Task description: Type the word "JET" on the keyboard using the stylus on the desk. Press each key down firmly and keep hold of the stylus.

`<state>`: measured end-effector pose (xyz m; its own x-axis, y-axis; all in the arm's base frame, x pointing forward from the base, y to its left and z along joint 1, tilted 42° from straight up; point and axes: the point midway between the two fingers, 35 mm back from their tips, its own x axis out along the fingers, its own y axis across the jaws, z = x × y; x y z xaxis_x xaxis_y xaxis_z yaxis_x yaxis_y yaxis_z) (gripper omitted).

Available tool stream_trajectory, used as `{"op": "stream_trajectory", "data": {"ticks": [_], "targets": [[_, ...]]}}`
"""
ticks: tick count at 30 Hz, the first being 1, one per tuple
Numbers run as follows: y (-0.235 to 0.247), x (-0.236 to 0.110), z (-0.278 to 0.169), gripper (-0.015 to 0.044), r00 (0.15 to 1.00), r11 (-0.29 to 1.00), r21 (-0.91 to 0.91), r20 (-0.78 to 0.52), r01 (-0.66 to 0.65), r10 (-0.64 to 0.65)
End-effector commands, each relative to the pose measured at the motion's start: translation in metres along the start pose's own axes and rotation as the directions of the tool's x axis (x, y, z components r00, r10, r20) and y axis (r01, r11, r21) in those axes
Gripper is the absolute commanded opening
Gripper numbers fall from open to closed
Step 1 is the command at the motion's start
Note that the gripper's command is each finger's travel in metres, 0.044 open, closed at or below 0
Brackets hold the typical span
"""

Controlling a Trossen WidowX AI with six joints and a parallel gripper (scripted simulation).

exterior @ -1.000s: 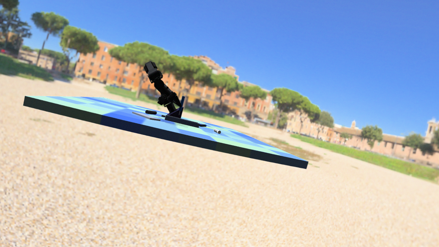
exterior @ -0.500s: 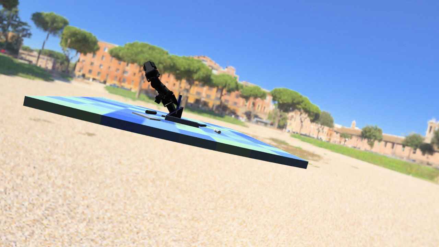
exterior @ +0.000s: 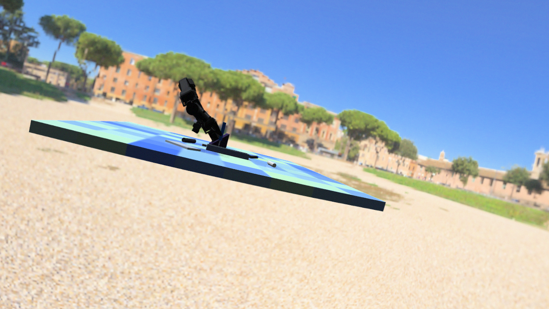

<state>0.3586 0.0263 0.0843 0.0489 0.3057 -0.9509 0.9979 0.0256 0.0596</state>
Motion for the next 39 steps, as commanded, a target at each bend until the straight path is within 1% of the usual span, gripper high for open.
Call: {"op": "stream_trajectory", "data": {"ticks": [1, 39], "targets": [[0.000, 0.003, 0.002, 0.0081, 1.000, 1.000, -0.003, -0.003, 0.001, -0.001], [0.001, 0.011, 0.017, 0.0081, 1.000, 1.000, -0.003, -0.002, 0.001, -0.001]]}}
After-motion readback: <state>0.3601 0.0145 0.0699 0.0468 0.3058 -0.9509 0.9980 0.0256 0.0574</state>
